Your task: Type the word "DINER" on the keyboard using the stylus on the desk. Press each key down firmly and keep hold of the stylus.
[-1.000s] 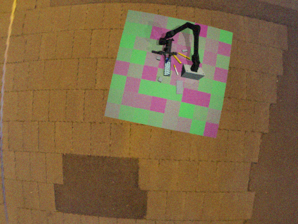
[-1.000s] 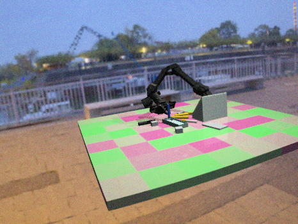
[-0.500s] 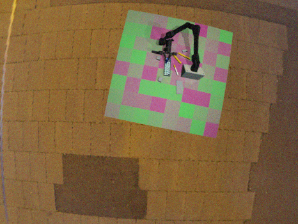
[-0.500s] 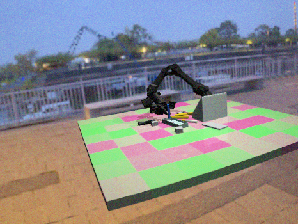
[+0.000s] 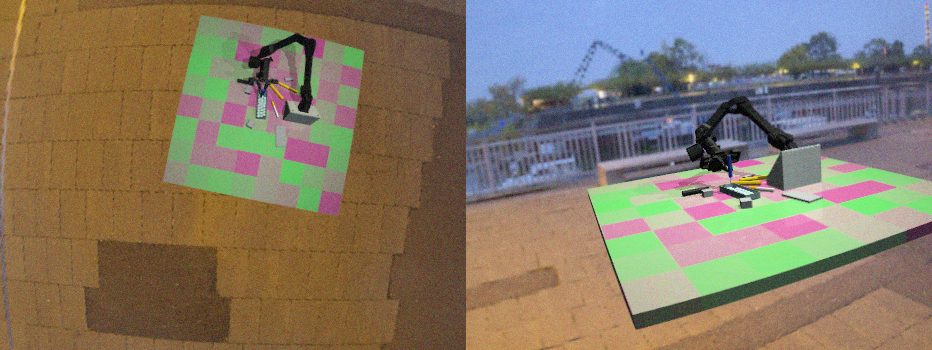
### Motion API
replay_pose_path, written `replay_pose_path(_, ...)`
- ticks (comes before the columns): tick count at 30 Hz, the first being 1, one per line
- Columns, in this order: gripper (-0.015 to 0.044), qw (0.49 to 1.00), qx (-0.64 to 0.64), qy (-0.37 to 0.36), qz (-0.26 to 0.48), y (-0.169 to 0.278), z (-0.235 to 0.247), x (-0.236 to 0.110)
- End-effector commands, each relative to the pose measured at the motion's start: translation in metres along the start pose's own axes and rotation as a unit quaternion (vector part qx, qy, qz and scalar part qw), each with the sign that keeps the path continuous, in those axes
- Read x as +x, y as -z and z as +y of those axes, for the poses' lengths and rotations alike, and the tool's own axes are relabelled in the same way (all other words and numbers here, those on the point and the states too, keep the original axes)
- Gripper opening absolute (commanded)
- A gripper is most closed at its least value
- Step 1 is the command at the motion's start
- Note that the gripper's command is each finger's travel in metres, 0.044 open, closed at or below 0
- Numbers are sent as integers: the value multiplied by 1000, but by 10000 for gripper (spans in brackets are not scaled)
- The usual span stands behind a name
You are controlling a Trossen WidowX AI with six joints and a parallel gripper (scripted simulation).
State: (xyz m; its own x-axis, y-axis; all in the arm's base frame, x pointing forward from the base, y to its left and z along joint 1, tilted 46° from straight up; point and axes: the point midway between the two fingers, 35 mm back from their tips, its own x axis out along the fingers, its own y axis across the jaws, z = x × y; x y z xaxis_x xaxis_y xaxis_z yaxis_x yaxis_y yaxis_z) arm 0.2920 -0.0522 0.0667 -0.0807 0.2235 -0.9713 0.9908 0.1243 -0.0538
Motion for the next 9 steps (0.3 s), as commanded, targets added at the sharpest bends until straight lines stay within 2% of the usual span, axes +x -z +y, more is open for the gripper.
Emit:
replay_pose_path(1, 85, 1000, 0, 0, 0, 0, 0, 0)
replay_pose_path(9, 81, 1000, 0, 0, 0, 0, 0, 0)
